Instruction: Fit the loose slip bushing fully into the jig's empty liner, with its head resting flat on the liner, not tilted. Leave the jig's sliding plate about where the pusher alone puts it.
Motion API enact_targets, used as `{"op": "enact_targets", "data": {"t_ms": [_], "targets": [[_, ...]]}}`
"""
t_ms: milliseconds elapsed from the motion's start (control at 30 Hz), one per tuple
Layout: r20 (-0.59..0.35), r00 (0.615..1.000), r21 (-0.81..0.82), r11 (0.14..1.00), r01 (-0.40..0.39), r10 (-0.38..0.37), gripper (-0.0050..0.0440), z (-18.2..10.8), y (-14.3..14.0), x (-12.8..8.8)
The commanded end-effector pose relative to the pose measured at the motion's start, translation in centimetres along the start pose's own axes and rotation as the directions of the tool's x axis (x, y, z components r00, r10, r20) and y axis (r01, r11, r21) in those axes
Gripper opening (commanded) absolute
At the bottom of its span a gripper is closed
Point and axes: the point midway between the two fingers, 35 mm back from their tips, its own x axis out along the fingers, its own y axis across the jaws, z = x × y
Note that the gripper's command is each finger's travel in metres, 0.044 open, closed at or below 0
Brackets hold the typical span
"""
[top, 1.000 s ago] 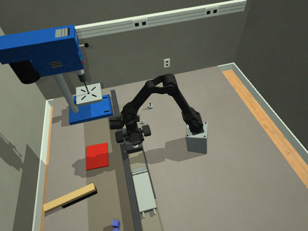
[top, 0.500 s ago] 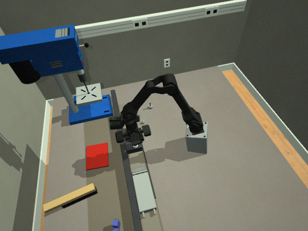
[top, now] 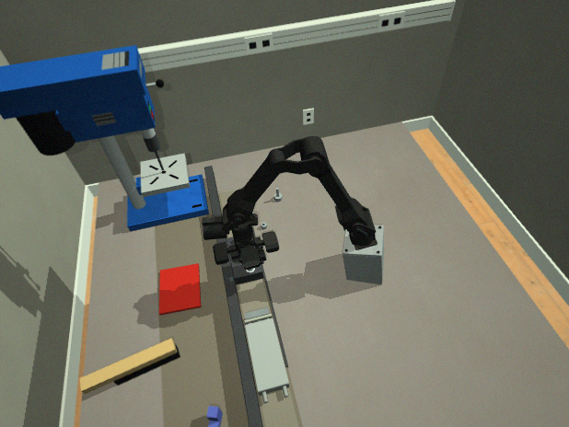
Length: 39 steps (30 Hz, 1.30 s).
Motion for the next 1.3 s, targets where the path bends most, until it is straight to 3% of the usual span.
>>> {"op": "enact_targets", "data": {"t_ms": [0, 700, 900, 933, 1000, 1267], "targets": [[-0.001, 1.000, 0.001, 1.000, 0.007, -0.007, -0.0050, -0.1, -0.1, 0.1], [0.000, 1.000, 0.000, 1.000, 0.000, 0.000, -0.0050, 0.0, 0.1, 3.1], [-0.004, 1.000, 0.001, 1.000, 0.020, -0.020, -0.0050, -0.1, -0.5, 2.3], [-0.004, 1.000, 0.001, 1.000, 0.020, -0.020, 0.0024, -0.1, -0.5, 2.3], [-0.004, 1.000, 0.001, 1.000, 0.020, -0.020, 0.0024, -0.1, -0.5, 2.3], [-0.004, 1.000, 0.001, 1.000, 0.020, -0.020, 0.0216, -0.1, -0.5, 2.3]]}}
